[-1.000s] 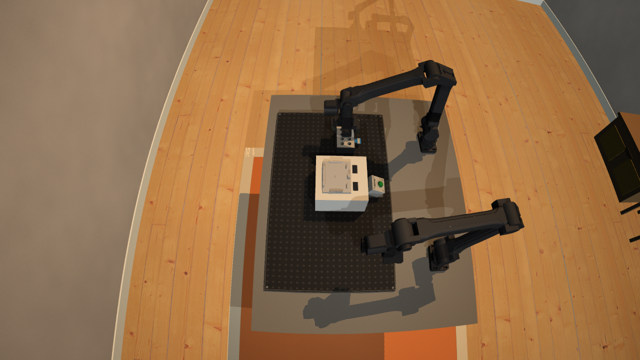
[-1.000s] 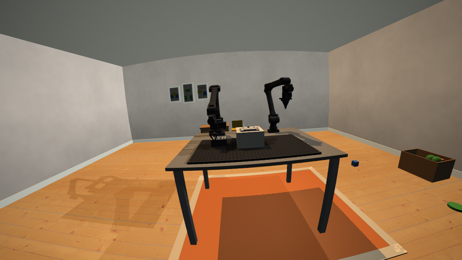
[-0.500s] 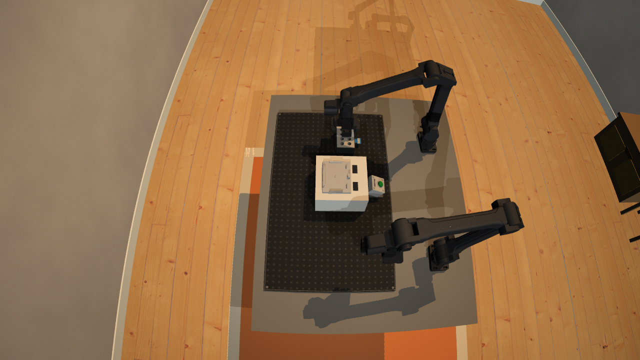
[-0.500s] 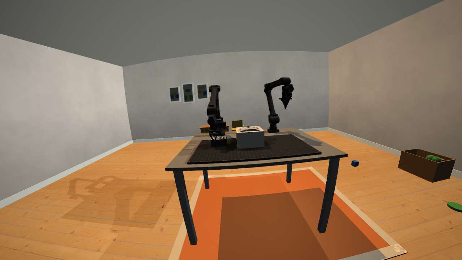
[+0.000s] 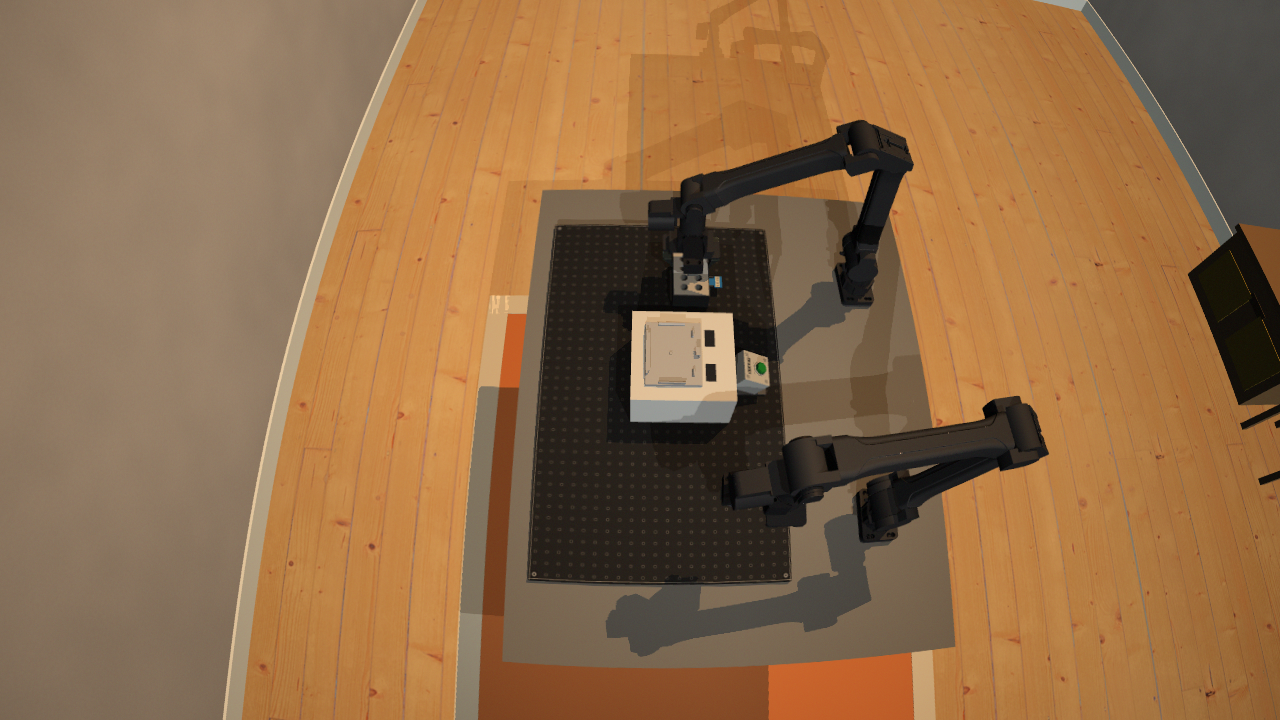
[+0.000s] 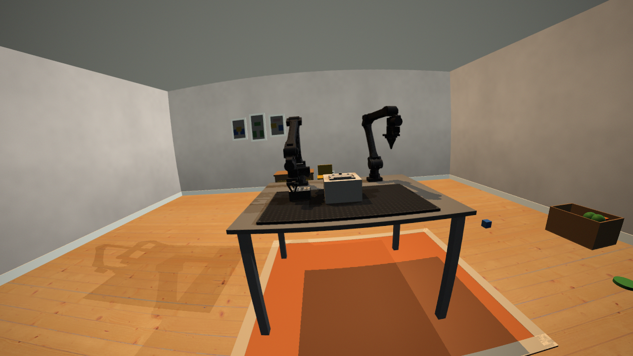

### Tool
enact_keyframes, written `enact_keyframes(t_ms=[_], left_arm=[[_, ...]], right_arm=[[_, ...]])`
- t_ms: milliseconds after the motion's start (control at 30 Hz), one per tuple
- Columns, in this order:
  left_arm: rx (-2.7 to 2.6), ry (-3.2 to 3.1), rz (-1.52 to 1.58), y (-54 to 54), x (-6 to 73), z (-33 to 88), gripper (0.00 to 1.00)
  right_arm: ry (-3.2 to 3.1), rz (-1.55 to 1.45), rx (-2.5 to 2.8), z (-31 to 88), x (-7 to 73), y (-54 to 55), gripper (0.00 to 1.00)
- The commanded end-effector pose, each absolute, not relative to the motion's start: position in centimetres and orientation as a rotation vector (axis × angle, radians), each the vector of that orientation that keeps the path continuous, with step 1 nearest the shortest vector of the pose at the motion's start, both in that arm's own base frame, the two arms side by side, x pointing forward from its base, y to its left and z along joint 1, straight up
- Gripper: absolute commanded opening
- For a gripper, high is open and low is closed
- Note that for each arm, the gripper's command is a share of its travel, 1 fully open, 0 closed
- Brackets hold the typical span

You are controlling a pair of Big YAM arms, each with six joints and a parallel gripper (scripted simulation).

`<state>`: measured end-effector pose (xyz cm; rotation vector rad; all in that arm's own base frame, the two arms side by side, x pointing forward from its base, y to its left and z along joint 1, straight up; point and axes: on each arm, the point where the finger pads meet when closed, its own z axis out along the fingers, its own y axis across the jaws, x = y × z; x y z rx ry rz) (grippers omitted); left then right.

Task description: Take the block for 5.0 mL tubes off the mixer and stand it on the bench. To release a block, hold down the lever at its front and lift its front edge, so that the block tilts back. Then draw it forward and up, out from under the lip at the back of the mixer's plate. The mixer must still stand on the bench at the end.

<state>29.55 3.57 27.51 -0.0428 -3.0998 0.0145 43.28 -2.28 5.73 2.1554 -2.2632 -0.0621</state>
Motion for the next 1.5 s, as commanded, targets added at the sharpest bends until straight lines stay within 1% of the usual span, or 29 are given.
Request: enact_keyframes(t_ms=[0,1467], left_arm=[[-0.045,-3.114,0.012,3.33,29.62,28.02,0.0],[-0.046,-3.12,0.013,3.31,29.68,28.08,0.0]], right_arm=[[-2.354,0.087,2.211,10.63,48.1,-2.54,0.0],[-2.356,0.099,2.217,10.86,48.25,-2.48,0.0]])
